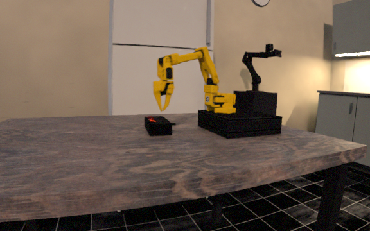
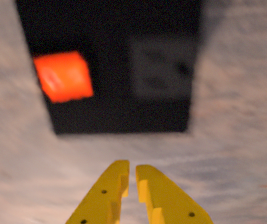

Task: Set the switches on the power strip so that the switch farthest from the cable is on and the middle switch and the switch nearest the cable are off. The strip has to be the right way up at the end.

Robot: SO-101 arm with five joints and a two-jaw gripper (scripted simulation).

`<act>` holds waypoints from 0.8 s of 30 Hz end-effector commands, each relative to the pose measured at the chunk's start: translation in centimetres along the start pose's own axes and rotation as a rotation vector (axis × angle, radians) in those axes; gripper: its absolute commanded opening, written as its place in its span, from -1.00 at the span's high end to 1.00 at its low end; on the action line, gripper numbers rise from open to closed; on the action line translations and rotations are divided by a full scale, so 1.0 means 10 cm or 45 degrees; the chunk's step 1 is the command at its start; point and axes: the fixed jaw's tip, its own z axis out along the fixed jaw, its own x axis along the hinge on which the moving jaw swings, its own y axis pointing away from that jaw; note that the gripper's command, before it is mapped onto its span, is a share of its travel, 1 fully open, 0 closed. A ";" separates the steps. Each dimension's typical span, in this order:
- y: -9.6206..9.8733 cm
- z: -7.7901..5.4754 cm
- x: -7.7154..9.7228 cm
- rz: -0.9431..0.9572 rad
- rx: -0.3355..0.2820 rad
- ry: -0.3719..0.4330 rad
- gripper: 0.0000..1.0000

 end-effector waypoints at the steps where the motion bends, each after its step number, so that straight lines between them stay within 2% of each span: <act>1: -0.20 -0.11 0.19 -0.123 -0.044 0.014 1.00; 5: -0.54 -0.17 0.38 -0.325 -0.046 0.010 1.00; 10: -0.82 -0.19 0.47 -0.480 -0.048 0.007 1.00; 13: -0.87 -0.19 0.48 -0.509 -0.048 0.007 1.00; 24: -0.87 -0.19 0.48 -0.511 -0.048 0.006 1.00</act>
